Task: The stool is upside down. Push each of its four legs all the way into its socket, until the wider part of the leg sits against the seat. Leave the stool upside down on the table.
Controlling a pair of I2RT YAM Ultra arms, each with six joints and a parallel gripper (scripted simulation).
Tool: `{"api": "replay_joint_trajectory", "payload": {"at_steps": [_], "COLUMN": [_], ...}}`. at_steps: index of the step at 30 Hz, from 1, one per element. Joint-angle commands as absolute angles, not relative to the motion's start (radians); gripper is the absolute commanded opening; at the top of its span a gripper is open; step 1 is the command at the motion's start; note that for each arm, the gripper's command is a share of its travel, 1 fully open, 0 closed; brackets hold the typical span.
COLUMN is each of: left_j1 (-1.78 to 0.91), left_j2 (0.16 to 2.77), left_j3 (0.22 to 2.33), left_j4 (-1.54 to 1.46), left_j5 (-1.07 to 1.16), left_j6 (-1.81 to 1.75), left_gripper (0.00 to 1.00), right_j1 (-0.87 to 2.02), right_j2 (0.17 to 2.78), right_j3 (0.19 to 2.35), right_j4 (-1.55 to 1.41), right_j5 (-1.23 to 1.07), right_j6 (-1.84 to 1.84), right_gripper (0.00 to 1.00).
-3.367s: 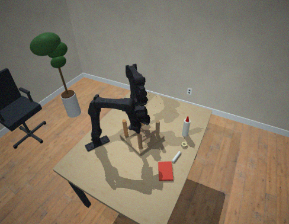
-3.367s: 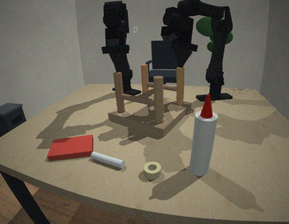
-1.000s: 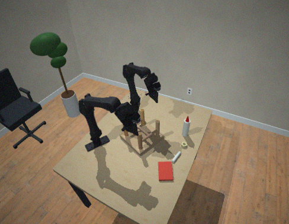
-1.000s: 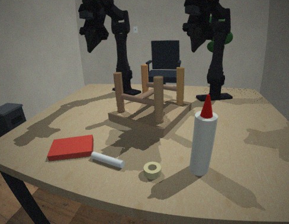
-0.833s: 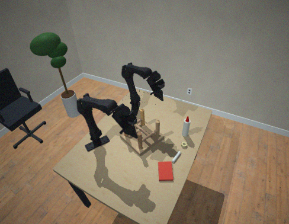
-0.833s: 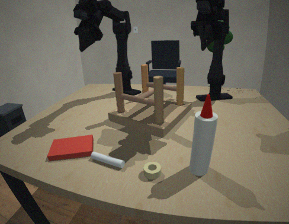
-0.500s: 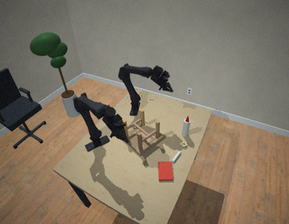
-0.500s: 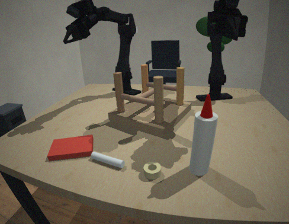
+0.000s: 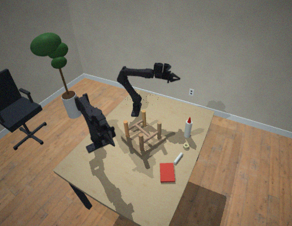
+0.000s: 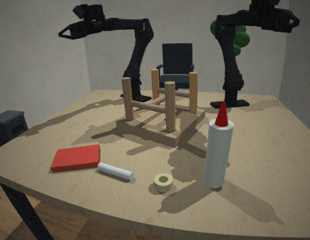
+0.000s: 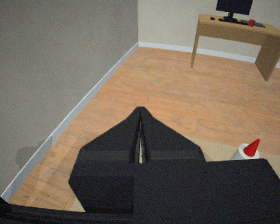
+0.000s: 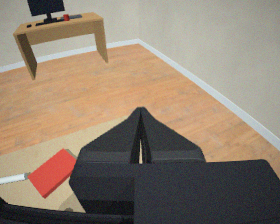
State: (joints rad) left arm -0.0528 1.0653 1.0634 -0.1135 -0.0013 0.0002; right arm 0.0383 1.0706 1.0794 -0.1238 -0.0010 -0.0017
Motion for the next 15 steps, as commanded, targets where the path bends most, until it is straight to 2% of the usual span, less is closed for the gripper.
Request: {"api": "replay_joint_trajectory", "payload": {"at_steps": [1,15], "left_j1": [-0.013,-0.001], "left_j2": [1.028,1.014], "left_j3": [1.043,1.085], "left_j4": [0.022,0.020], "left_j5": [0.009,-0.002], "left_j6": [0.000,-0.005], "left_gripper": [0.00,0.00], "right_j1": [0.004,-0.001], "right_j2": [1.033,1.028], "right_j3": [1.046,1.080], "right_j4": [0.016,0.021], "right_j5": [-0.009,0.003], "right_j6": [0.004,0.003], "right_gripper": [0.00,0.00]}}
